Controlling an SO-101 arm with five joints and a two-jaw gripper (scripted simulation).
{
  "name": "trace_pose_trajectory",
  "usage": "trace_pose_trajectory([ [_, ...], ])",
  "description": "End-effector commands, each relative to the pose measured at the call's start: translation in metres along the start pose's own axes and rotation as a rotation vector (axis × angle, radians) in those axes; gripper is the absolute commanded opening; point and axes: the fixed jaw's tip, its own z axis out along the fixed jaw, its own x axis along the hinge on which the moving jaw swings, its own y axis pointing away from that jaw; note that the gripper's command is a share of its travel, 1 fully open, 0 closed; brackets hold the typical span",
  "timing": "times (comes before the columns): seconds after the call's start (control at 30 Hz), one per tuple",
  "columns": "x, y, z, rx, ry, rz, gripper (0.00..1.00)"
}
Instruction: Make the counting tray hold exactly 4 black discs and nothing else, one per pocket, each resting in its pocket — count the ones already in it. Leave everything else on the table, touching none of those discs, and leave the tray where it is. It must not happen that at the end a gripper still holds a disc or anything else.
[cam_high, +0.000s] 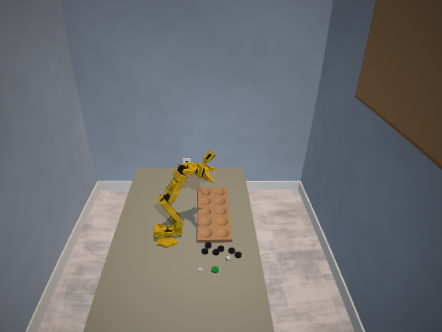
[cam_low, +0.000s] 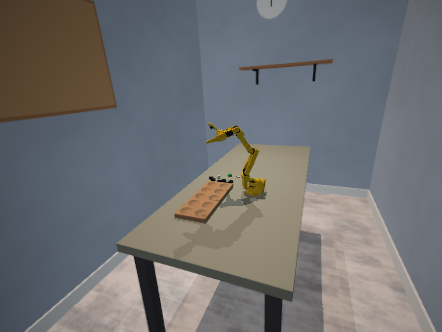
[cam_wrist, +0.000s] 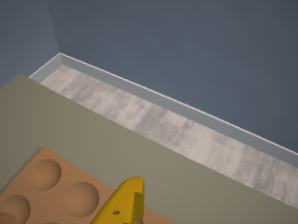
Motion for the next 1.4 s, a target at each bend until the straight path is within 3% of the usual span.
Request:
trace_pose_trajectory([
  [0.0,-0.004,0.0,-0.005,0.002,-0.039,-0.039,1.0],
  [0.07,-0.004,0.0,-0.005,0.002,-0.039,-0.039,1.0],
  [0.1,0.003,0.0,0.001,-0.001,0.011,-0.03,1.0],
  [0.63,0.019,0.001,0.009,-0.009,0.067,-0.16,1.0],
  [0.67,0.028,0.001,0.016,-0.015,0.122,-0.151,1.0],
  [1.2,0.046,0.002,0.022,-0.035,0.181,-0.281,1.0],
  [1.23,0.054,0.002,0.028,-0.043,0.234,-0.262,1.0],
  [1.37,0.055,0.002,0.027,-0.044,0.235,-0.261,1.0],
])
